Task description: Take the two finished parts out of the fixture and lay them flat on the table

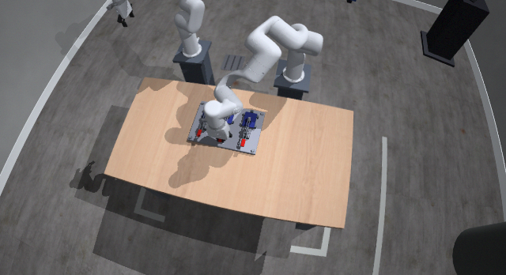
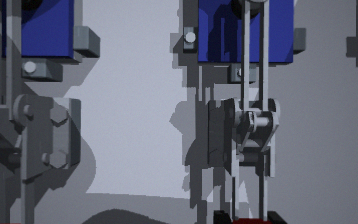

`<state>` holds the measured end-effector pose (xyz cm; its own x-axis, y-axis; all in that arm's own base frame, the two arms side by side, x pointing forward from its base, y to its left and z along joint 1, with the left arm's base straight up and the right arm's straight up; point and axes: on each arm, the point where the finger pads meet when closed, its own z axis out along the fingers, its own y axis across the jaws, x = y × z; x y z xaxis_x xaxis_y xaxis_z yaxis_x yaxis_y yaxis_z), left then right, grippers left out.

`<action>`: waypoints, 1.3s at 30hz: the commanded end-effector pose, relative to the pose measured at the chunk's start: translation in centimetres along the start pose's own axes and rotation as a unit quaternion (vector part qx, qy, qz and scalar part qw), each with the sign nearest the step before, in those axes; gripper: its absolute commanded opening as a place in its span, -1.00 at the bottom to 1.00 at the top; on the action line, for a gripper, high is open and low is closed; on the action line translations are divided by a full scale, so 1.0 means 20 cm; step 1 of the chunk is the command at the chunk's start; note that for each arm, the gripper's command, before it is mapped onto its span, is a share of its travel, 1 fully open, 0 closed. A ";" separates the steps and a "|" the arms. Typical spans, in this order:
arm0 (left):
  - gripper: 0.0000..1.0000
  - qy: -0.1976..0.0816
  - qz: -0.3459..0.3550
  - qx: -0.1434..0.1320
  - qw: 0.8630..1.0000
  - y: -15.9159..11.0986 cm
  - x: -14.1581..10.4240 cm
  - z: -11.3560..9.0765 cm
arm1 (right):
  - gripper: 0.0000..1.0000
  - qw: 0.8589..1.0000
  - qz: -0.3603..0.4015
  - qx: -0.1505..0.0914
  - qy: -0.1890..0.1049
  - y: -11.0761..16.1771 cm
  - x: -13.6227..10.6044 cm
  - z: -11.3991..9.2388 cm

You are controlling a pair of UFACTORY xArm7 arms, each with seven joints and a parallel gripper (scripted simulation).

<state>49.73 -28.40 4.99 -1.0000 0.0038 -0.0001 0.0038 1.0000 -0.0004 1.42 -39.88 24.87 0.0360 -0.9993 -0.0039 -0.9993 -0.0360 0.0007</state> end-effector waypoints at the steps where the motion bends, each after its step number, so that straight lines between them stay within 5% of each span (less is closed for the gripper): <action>1: -1.00 -0.002 0.000 0.001 1.000 -0.01 0.00 -0.02 | 1.00 1.000 0.000 0.000 0.002 0.00 0.00 -0.01; 39: -1.00 -0.002 0.000 0.001 1.000 0.00 0.07 -0.12 | 1.00 1.000 0.000 0.000 0.002 0.00 0.00 -0.01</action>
<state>48.48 -28.39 6.93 -1.0000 0.0038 -0.0006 0.0038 1.0000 -0.0001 1.42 -39.88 24.87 0.0360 -0.9993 -0.0039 -0.9993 -0.0360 0.0007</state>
